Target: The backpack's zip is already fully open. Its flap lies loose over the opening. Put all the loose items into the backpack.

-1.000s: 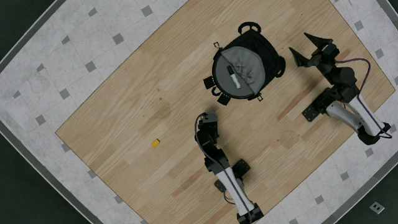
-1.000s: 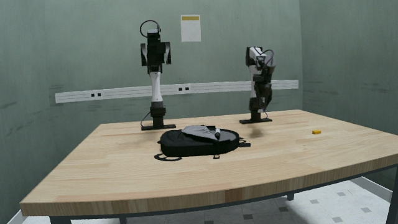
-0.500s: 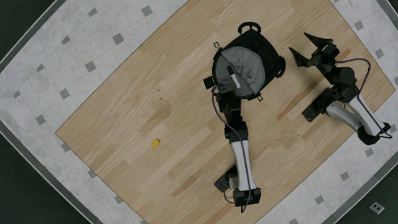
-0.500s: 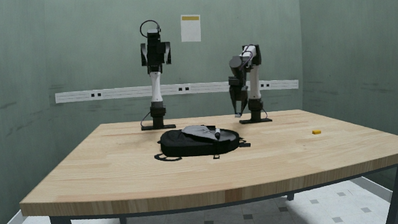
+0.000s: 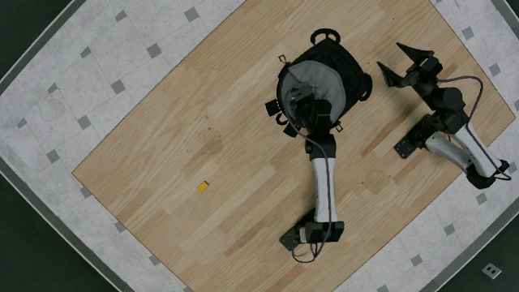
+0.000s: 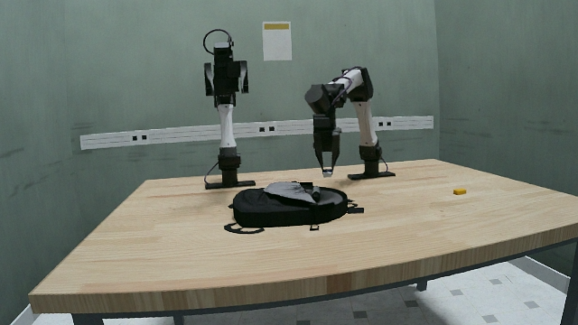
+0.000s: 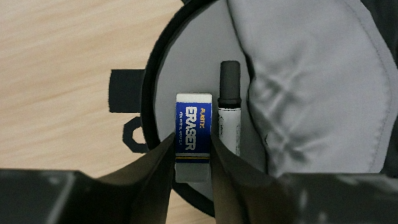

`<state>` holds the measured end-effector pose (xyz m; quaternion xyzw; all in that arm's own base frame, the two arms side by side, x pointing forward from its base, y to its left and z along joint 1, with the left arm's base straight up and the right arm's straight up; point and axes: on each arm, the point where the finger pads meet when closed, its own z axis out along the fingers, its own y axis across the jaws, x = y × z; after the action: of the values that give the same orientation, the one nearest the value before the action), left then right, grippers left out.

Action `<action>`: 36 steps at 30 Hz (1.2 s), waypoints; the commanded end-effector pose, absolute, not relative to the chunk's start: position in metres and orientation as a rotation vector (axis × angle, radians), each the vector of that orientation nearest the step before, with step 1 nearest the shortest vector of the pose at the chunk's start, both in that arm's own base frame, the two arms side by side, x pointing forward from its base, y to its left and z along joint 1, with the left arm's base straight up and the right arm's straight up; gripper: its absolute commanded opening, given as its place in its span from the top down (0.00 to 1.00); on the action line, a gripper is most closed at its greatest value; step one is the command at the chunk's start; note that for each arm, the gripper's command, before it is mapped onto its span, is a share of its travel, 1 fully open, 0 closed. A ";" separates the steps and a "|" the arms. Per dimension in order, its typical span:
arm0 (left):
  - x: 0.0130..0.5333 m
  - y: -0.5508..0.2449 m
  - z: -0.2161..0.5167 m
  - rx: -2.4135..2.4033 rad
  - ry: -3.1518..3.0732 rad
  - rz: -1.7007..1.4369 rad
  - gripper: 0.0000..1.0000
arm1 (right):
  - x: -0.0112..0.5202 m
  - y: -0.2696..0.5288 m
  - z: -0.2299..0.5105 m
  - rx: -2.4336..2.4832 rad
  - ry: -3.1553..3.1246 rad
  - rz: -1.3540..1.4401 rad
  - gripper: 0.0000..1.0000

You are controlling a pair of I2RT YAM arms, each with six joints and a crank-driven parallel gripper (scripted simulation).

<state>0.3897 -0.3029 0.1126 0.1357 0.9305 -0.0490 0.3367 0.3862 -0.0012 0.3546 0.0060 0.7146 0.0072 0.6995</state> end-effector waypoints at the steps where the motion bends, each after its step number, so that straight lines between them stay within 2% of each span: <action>1: 0.392 -0.299 0.127 0.297 2.390 -0.141 0.82 | 0.385 -0.001 0.360 0.011 1.578 0.016 0.10; 6: 0.389 -0.302 0.088 0.324 2.435 -0.115 0.82 | 0.385 -0.001 0.360 0.011 1.578 0.016 0.10; 13: 0.390 -0.301 0.074 0.323 2.431 -0.116 0.82 | 0.385 -0.001 0.360 0.011 1.578 0.016 0.10; 23: 0.399 -0.302 0.114 0.312 2.377 -0.163 0.82 | 0.385 -0.001 0.360 0.011 1.578 0.016 0.10; 36: 0.398 -0.303 0.116 0.312 2.371 -0.165 0.82 | 0.385 -0.001 0.360 0.011 1.578 0.016 0.10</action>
<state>0.3914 -0.2963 0.0794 0.1248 0.9338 -0.0426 0.3327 0.3862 -0.0012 0.3546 0.0060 0.7146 0.0072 0.6995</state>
